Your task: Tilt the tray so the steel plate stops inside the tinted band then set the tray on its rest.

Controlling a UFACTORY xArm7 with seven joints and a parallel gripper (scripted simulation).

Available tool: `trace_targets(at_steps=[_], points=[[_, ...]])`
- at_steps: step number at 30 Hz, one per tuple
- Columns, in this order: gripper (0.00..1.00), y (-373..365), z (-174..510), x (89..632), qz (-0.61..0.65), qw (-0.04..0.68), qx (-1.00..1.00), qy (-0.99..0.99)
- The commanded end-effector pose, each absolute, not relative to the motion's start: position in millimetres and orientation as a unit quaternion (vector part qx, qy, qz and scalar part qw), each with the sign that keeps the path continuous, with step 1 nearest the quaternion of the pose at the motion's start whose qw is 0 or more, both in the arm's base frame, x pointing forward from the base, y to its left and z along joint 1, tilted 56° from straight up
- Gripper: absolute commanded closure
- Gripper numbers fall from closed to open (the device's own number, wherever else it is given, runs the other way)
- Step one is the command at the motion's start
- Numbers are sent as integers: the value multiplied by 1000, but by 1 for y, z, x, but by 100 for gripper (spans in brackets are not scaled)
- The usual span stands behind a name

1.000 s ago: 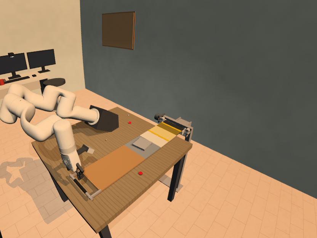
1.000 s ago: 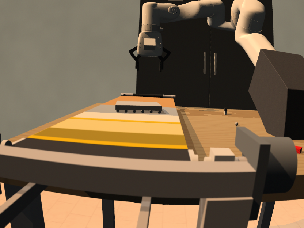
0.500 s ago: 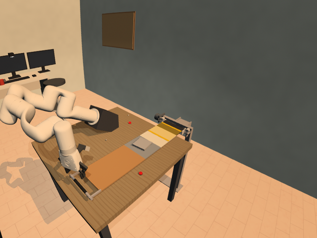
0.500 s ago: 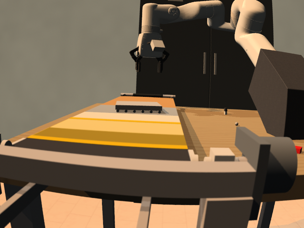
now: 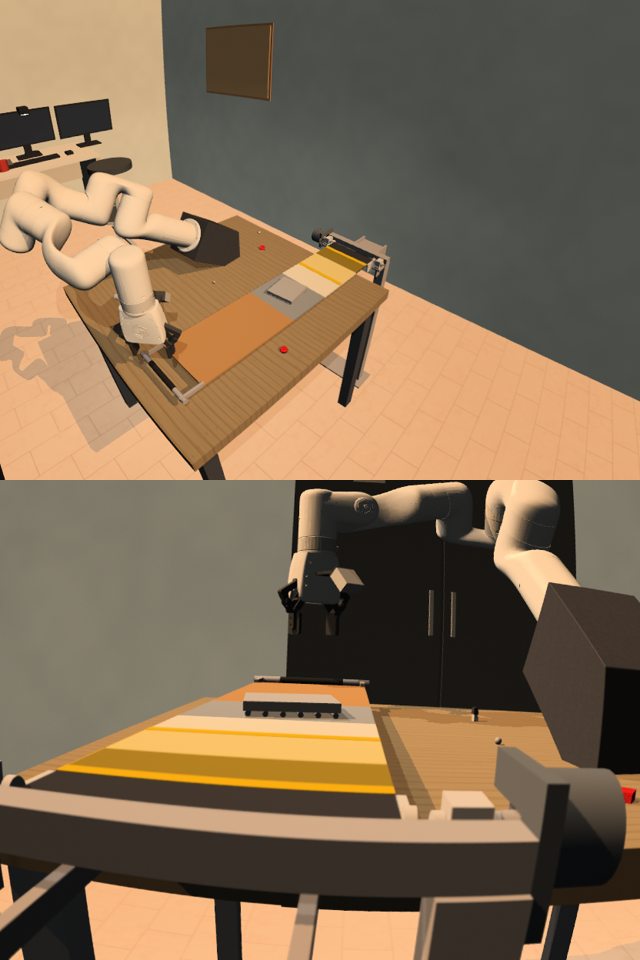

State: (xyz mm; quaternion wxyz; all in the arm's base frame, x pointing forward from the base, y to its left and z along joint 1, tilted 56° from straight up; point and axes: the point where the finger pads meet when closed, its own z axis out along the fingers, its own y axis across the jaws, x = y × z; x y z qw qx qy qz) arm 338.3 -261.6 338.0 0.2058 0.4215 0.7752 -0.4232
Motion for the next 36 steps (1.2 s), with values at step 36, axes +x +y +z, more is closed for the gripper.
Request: trace_targets(at_steps=[36], points=[[0, -271, 330, 339, -469, 24, 82, 879]])
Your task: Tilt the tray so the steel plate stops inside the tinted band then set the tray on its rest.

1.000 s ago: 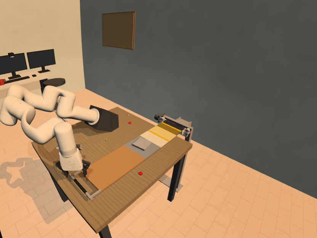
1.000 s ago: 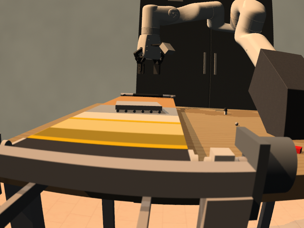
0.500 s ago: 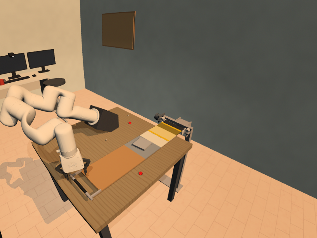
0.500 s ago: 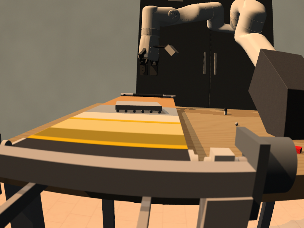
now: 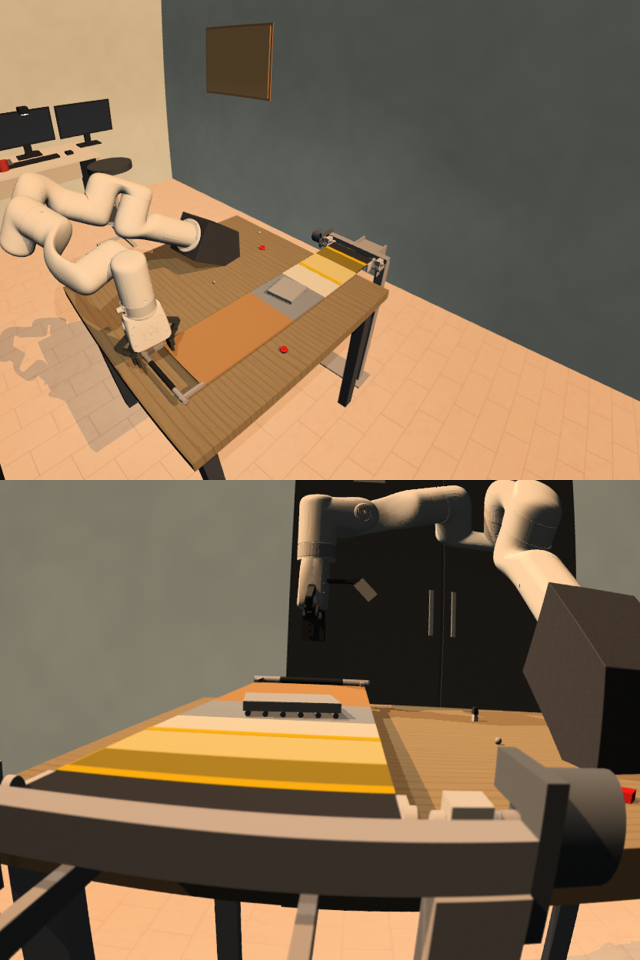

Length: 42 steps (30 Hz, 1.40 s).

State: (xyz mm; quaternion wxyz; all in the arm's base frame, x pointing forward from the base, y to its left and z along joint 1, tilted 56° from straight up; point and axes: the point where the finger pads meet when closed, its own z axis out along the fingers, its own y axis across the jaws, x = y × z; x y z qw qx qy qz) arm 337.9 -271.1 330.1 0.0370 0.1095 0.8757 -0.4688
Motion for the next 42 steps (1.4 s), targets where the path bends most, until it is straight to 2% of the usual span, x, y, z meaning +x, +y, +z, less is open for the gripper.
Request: trace_targets(at_steps=[1, 6, 7, 42], points=[[0, -271, 330, 339, -469, 23, 79, 879], [0, -271, 330, 339, -469, 20, 74, 880], [60, -271, 330, 339, -469, 20, 74, 880], [60, -271, 330, 339, -469, 20, 74, 880]])
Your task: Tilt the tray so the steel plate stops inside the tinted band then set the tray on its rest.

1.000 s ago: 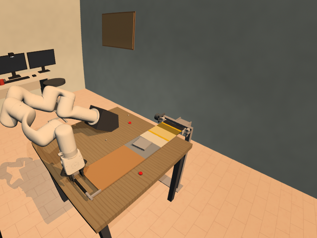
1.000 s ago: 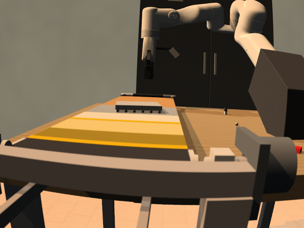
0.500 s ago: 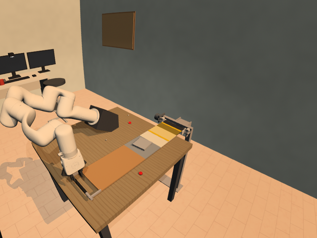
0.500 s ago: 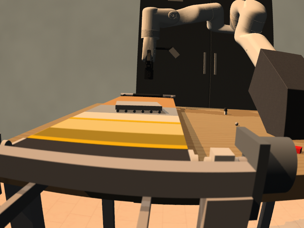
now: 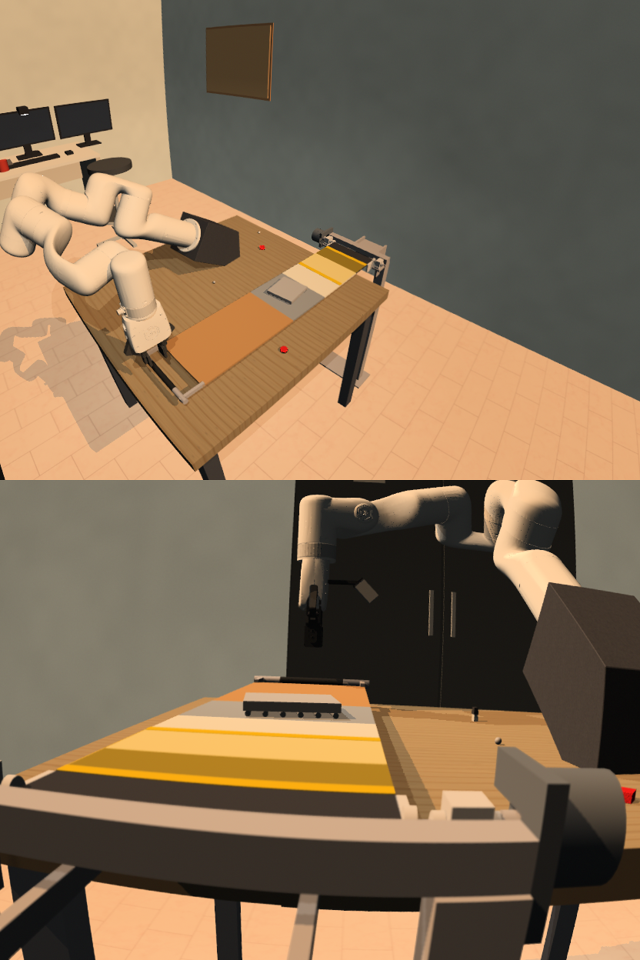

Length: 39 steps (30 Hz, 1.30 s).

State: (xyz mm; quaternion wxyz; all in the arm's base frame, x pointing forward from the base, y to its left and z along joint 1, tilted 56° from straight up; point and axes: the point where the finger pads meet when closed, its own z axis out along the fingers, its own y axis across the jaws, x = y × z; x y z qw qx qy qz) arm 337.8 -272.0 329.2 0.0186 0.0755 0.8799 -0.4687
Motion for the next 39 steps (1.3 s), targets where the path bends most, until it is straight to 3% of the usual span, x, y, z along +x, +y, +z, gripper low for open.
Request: trace_targets(at_steps=[1, 39], points=[[60, -271, 330, 339, -469, 20, 74, 880], [60, -298, 312, 338, -469, 20, 74, 880]])
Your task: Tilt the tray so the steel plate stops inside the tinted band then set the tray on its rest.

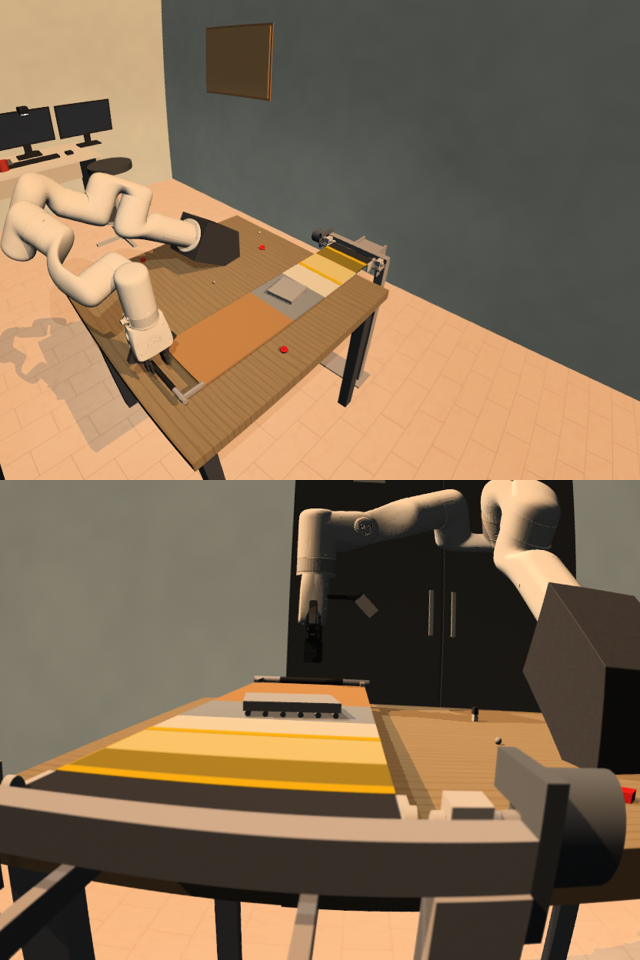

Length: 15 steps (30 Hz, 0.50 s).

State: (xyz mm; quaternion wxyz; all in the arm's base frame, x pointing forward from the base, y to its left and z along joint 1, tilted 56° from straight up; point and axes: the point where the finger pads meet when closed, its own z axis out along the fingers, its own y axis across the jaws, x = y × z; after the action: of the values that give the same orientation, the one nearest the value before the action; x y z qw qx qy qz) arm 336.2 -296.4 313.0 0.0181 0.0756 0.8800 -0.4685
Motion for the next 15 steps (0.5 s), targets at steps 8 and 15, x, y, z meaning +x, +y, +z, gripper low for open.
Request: trace_targets(at_steps=[8, 15], points=[[60, -307, 307, 337, -469, 20, 74, 880], [60, -311, 304, 337, -469, 20, 74, 880]])
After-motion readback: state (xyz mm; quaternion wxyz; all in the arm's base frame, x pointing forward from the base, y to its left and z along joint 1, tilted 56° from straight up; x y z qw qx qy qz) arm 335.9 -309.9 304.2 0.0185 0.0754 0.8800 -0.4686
